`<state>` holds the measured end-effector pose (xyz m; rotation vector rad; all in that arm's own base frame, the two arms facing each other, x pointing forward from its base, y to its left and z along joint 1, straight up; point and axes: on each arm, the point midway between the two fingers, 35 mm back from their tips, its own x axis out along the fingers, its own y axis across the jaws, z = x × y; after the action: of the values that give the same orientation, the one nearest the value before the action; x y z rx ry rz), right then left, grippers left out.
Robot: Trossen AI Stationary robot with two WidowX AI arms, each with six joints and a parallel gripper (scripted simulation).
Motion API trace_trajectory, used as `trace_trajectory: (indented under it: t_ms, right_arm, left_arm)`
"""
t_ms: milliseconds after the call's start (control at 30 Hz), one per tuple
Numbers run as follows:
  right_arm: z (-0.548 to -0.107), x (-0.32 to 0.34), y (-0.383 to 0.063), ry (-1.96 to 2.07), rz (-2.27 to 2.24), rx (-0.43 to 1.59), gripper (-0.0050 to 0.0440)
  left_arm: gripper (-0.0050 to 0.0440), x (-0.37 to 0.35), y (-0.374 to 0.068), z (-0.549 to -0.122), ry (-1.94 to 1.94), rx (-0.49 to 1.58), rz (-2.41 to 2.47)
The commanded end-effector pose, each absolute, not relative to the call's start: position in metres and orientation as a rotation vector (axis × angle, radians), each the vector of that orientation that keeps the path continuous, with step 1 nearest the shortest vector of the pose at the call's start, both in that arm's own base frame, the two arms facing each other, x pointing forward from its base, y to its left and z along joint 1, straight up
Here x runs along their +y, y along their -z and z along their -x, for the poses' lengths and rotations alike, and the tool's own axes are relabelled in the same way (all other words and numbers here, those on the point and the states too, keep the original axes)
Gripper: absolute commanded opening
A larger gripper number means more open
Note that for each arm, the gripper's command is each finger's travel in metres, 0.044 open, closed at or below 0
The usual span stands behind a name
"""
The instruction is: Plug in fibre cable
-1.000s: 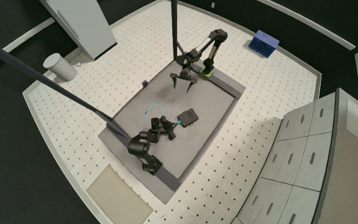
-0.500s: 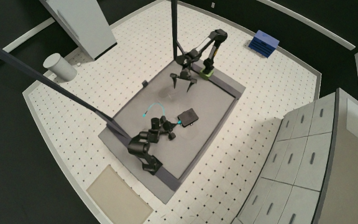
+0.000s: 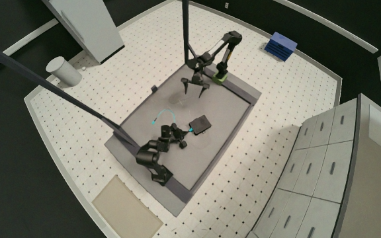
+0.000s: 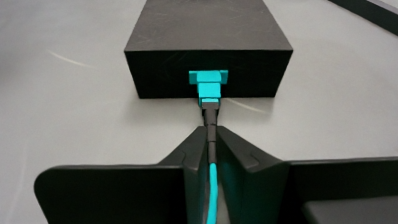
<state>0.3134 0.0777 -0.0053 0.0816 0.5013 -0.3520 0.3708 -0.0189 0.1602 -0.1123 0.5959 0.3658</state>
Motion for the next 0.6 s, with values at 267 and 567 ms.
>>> trace_trajectory:
  t_ms: [267,567]
  right_arm:
    - [-0.338,0.071,-0.024,0.350,-0.112,0.463,-0.0050]
    - [-0.348,0.063,-0.035,0.354,-0.111,0.458,-0.0050]
  left_arm:
    - [0.0440,-0.020,-0.171,-0.373,-0.362,0.570,0.124]
    - [0.0440,-0.020,-0.171,-0.373,-0.362,0.570,0.124]
